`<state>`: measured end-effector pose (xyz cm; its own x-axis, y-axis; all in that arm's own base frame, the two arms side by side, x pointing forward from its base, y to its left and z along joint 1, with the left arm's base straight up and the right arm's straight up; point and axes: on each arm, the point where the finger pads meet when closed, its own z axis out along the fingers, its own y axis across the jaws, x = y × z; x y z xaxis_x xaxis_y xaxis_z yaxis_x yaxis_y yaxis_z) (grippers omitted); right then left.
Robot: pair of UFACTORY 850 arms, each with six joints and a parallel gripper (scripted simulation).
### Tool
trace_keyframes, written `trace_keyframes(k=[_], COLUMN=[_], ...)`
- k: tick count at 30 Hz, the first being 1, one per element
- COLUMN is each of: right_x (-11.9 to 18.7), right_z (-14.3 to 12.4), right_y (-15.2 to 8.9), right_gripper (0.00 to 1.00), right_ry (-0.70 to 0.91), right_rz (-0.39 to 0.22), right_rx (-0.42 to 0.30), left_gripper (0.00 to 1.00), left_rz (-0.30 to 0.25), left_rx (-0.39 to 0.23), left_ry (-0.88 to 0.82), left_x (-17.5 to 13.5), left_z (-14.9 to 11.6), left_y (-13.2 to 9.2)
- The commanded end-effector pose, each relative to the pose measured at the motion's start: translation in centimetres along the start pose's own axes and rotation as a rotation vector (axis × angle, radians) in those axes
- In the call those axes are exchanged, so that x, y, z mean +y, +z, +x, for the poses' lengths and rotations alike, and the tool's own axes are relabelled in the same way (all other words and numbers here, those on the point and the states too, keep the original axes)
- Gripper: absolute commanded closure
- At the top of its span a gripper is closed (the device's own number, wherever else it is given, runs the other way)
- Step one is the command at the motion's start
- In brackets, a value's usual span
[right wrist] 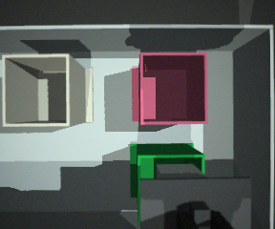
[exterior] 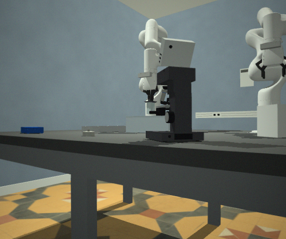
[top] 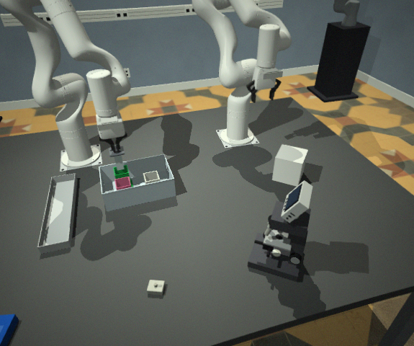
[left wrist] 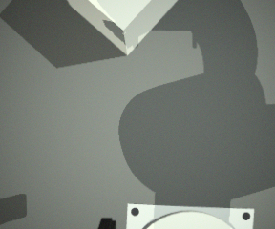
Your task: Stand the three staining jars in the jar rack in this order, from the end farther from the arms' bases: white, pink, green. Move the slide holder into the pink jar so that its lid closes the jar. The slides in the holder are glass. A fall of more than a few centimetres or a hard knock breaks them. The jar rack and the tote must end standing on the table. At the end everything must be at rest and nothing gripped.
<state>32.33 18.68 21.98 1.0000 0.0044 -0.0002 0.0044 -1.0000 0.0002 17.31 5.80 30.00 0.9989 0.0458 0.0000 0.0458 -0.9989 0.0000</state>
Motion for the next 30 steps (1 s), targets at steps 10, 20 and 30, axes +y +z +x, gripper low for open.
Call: trace_keyframes(k=[10, 20, 30], right_x=[0.1, 0.2, 0.3], right_z=[3.5, 6.1, 9.1], right_y=[-0.1, -0.1, -0.1], right_gripper=[1.00, 1.00, 1.00], right_ry=[0.000, 0.000, 0.000], right_rz=[0.001, 0.001, 0.001], right_rx=[0.002, 0.002, 0.002], left_gripper=[0.00, 0.00, 0.00], left_rz=[0.000, 0.000, 0.000], left_rx=[0.001, 0.001, 0.001], left_ry=[0.000, 0.000, 0.000], left_x=[0.0, 0.0, 0.0], left_z=[0.1, 0.1, 0.1], left_y=[-0.1, -0.1, -0.1])
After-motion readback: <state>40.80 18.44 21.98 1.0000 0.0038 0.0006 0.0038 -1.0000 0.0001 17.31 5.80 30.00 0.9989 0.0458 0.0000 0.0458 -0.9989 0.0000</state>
